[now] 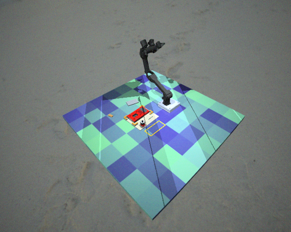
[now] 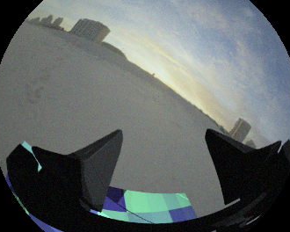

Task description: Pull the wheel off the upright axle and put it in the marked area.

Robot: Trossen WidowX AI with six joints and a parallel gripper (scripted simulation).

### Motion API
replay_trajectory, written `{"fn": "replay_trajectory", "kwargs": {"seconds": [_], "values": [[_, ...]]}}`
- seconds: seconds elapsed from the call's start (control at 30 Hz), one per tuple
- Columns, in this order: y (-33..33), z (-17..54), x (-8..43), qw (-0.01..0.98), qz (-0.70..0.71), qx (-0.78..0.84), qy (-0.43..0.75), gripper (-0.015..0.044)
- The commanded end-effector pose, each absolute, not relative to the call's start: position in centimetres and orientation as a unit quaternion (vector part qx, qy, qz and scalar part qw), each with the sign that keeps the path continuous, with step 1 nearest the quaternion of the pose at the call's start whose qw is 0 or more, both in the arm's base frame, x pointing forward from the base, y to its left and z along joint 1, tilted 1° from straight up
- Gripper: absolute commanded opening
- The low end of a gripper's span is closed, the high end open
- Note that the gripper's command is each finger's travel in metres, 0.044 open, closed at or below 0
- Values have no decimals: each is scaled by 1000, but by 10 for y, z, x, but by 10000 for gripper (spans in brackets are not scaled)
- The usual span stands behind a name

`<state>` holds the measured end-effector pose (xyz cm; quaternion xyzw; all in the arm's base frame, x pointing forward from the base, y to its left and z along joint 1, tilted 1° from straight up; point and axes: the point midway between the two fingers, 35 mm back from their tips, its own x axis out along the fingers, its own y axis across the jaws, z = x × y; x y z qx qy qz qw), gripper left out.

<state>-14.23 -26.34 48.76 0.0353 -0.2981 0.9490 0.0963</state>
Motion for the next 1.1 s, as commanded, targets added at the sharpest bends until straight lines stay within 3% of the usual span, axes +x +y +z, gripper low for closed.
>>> {"fn": "replay_trajectory", "kwargs": {"seconds": [0.0,0.1,0.37,0.7,1.07], "values": [[-261,489,-143,99,949,35,-296,374],[-228,504,-151,138,954,32,-265,300],[-110,540,-159,273,949,21,-156,300],[6,549,-132,405,913,13,-45,300],[138,526,-56,561,822,-4,95,300]]}}
